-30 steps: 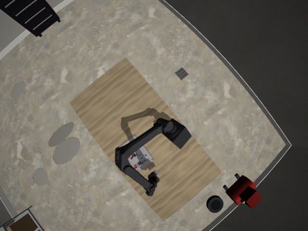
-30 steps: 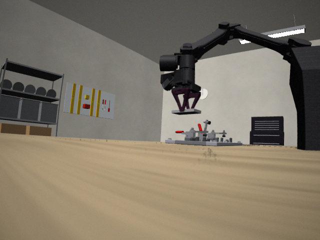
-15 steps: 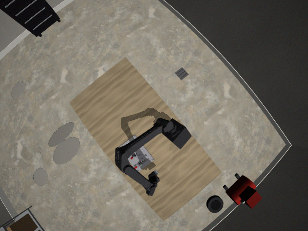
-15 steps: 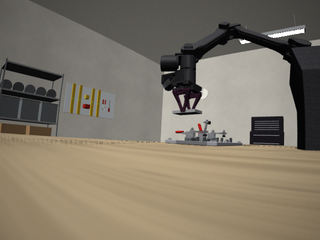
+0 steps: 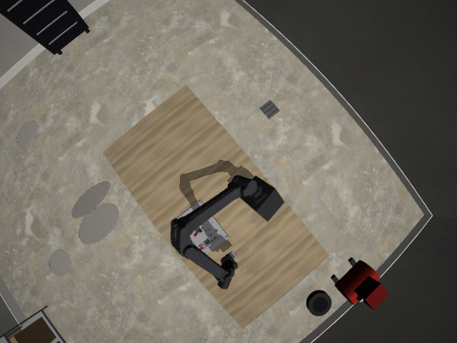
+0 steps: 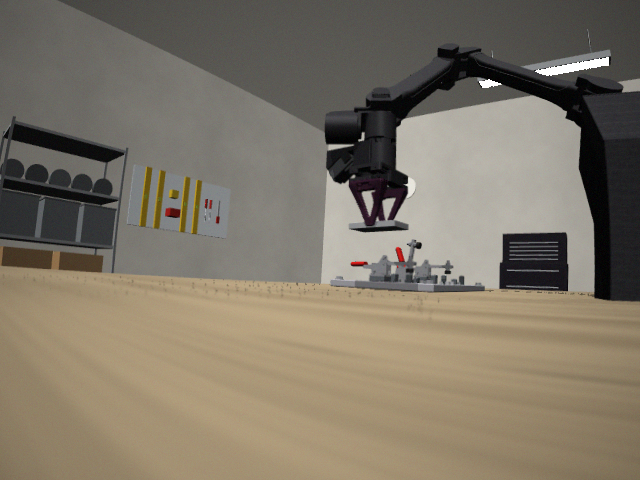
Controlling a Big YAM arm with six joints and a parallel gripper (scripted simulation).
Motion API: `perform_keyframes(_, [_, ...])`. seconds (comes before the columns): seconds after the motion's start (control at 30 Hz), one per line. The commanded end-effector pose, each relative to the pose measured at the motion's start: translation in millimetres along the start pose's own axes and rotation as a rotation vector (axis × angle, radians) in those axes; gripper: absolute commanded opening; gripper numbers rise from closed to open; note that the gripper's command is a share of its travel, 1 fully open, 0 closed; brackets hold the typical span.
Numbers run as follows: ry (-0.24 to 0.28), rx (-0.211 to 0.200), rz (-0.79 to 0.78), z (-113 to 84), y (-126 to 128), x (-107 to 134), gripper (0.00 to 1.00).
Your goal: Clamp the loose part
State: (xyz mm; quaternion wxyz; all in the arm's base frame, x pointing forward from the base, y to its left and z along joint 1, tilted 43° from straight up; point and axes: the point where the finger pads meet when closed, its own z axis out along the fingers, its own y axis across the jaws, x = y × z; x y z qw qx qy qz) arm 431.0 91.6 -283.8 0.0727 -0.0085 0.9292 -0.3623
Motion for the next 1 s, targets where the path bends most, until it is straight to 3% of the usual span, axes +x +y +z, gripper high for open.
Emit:
perform_keyframes(0.0, [-0.010, -0.005, -0.008, 4.5, 8, 1, 0.00])
perform_keyframes(0.33, [0.005, 0.001, -0.008, 13.9, 2, 12, 0.00])
perform_keyframes(0.97, [0.005, 0.000, 0.000, 16.1, 1, 10, 0.00])
